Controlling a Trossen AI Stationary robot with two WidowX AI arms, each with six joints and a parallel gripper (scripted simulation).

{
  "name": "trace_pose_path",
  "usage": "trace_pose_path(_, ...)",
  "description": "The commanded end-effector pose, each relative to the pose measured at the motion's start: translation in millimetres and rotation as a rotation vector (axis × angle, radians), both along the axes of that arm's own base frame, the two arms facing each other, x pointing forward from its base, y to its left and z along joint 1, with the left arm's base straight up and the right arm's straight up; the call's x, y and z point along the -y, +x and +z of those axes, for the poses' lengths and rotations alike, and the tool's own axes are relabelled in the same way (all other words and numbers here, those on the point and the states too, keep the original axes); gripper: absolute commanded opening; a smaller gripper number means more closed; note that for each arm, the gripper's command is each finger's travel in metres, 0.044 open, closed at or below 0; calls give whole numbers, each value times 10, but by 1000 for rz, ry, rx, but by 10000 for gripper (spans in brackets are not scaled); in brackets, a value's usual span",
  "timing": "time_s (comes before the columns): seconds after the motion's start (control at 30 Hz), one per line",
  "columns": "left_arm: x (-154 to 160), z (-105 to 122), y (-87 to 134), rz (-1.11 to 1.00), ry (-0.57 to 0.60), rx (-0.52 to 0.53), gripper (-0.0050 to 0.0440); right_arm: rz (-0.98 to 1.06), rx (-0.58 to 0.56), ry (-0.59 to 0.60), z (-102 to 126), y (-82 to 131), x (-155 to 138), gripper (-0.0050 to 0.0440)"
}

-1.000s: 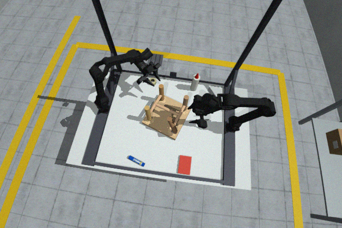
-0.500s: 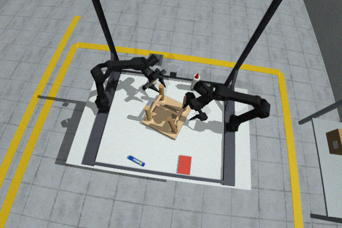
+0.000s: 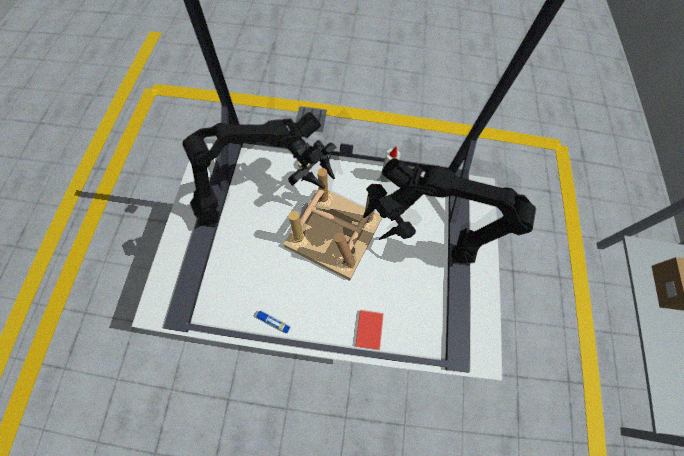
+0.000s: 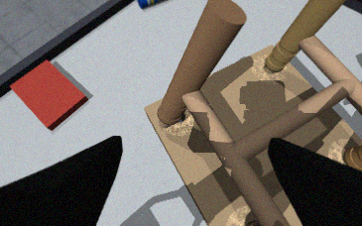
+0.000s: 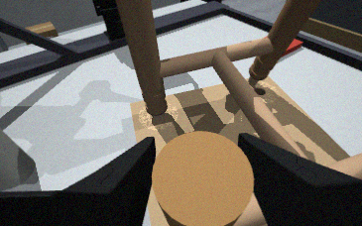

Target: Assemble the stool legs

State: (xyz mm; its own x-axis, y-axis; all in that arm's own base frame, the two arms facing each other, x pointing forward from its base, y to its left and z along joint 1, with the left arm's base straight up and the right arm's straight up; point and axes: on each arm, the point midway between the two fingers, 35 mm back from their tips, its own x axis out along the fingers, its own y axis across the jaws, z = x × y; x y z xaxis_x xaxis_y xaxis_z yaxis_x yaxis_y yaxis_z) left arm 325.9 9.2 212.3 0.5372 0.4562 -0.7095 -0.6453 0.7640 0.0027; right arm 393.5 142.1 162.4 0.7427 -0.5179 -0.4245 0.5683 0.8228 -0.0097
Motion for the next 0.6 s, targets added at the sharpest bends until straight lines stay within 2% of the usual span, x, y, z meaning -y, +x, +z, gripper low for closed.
trace_pose_path(0.0,-1,99,16,6,-5,29,400,2,23,15,94,8,-2,207)
trace_pose_path(0.37,-5,87,6,3,-5,26,400,1,29,20,112,10,-9,57)
trace_pose_path(0.43,-5,87,6,3,-5,26,400,1,29,20,112,10,-9,9)
trace_pose_path(0.47,-5,87,6,3,-5,26,400,1,29,20,112,10,-9,0)
trace_pose_path(0.5,-5,87,6,3,-5,26,400,0,30,21,119,-3,3,24)
trace_pose_path(0.57,-5,87,6,3,-5,26,400,0,30,21,119,-3,3,24)
